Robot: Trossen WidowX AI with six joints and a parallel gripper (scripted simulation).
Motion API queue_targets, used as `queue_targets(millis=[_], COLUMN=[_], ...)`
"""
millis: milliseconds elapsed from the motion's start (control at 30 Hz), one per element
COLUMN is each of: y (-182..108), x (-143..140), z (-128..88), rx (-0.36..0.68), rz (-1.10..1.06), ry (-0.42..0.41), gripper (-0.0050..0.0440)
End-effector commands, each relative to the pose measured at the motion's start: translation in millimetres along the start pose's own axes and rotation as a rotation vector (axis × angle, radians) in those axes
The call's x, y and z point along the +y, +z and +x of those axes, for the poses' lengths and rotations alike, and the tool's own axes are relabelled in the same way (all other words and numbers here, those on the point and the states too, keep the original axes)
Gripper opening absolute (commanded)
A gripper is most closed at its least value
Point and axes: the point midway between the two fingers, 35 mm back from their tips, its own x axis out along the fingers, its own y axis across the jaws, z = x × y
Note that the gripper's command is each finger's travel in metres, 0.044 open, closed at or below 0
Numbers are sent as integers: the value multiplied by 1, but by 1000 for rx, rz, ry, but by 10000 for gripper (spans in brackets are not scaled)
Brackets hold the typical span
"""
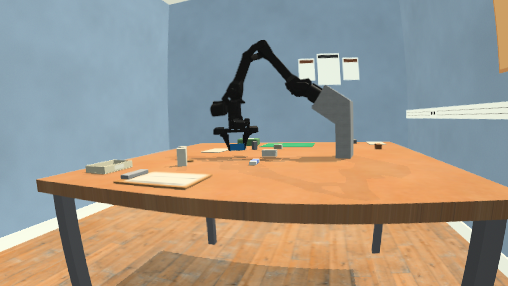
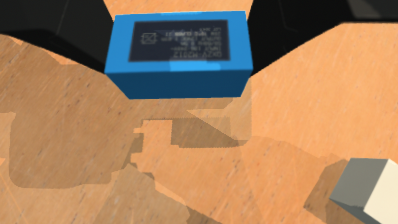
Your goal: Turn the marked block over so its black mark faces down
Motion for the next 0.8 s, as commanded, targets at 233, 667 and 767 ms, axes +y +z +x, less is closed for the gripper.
queue_targets(millis=[233,667,767], y=[6,15,16], x=[-3,-3,-3], z=[-2,0,0], rx=[-360,-801,-841], rz=[6,8,8], ry=[-15,-19,-19], gripper=[-50,-50,-50])
